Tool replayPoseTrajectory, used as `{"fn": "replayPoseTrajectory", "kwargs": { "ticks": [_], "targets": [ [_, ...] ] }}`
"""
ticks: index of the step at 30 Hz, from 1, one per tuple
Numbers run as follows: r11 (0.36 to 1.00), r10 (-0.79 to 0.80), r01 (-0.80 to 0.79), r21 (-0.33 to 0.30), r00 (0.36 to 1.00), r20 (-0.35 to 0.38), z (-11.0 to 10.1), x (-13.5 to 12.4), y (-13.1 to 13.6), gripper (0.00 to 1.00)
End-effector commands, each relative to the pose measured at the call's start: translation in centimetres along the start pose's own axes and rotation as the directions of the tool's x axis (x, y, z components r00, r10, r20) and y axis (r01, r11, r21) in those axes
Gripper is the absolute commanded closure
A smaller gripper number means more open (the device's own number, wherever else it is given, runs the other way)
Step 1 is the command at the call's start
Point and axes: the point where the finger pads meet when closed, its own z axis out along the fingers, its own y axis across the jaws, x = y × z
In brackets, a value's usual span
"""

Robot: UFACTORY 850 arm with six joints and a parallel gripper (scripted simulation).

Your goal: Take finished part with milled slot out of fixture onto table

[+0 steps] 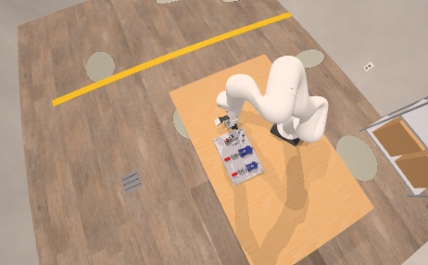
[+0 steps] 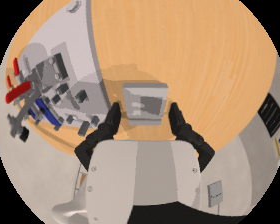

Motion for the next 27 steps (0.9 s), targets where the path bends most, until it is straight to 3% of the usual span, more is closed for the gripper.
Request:
{"fn": "replayPoseTrajectory", "kwargs": {
  "ticks": [1,27],
  "targets": [
    [1.000,0.000,0.000,-0.001,1.000,-0.001,-0.04,0.06,0.04,0.05],
    [1.000,0.000,0.000,-0.001,1.000,-0.001,-0.83,0.06,0.04,0.05]
  ]
}}
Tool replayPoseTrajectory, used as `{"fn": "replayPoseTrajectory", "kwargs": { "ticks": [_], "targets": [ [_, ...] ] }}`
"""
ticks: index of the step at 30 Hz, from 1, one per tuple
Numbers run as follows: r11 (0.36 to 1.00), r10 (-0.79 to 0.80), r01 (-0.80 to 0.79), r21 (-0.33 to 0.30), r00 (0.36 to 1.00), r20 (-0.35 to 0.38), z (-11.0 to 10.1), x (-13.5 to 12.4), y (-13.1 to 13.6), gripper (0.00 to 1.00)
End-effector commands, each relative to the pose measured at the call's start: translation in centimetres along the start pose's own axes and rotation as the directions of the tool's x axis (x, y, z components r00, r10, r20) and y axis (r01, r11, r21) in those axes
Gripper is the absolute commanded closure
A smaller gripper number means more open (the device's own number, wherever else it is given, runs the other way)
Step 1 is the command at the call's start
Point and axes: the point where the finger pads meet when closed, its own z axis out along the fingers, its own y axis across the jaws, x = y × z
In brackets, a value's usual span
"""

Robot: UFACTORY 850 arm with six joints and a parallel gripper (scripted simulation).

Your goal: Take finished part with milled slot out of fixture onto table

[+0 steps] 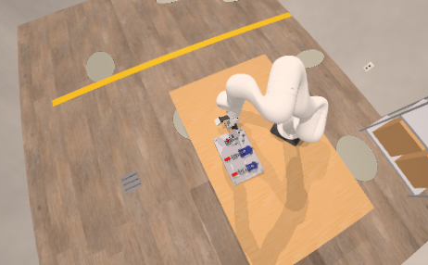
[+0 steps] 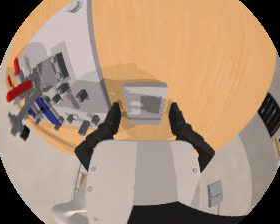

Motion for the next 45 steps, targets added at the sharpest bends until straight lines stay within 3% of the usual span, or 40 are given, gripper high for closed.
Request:
{"fn": "replayPoseTrajectory", "kwargs": {
  "ticks": [1,29,45],
  "targets": [
    [1.000,0.000,0.000,-0.001,1.000,-0.001,-0.6,0.1,0.0,0.05],
    [1.000,0.000,0.000,-0.001,1.000,-0.001,-9.0,0.1,0.0,0.05],
    [1.000,0.000,0.000,-0.001,1.000,-0.001,-9.9,0.1,0.0,0.05]
  ]
}}
